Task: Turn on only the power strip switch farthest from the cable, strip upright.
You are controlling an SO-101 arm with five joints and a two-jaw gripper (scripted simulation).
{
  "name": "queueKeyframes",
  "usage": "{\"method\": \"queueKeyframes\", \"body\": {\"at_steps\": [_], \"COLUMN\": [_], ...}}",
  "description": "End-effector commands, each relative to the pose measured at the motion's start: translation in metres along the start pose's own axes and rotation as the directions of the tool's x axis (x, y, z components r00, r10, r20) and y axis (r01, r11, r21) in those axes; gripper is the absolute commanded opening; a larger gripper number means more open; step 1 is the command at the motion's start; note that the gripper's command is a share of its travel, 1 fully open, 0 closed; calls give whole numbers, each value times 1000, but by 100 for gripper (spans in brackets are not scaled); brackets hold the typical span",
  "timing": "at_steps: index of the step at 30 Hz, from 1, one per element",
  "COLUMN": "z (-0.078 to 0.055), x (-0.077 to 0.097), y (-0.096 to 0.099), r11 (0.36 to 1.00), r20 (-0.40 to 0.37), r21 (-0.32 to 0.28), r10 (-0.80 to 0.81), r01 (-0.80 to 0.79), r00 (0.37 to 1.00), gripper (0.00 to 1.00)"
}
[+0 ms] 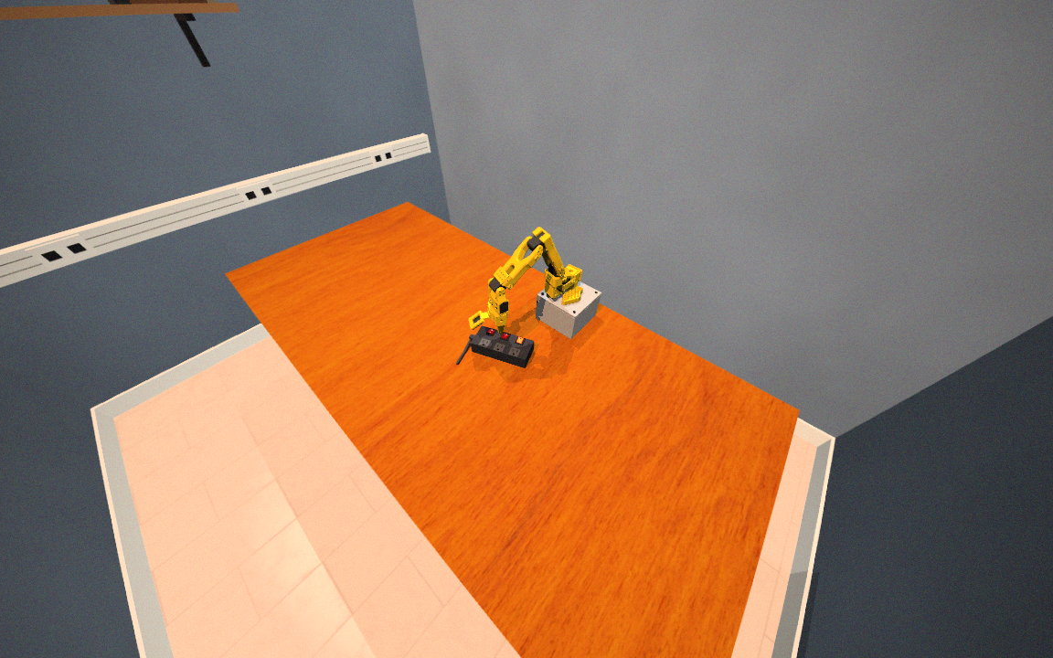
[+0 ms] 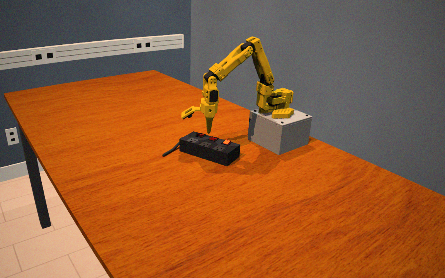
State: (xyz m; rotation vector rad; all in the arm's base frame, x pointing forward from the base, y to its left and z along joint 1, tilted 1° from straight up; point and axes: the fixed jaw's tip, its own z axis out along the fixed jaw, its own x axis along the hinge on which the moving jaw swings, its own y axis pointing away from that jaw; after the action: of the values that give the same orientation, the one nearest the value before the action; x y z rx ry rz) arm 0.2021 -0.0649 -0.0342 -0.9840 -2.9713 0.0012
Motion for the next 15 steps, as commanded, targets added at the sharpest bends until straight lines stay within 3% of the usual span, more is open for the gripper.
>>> {"method": "queueKeyframes", "body": {"at_steps": [1, 8, 15], "z": [-4, -6, -8], "x": [4, 9, 17], "y": [5, 12, 20], "r11": [993, 936, 789], "r20": [6, 7, 7], "r21": [-2, 0, 2], "r10": [-119, -352, -615], "r01": [119, 352, 615], "r00": [993, 936, 789], "gripper": [0, 0, 0]}}
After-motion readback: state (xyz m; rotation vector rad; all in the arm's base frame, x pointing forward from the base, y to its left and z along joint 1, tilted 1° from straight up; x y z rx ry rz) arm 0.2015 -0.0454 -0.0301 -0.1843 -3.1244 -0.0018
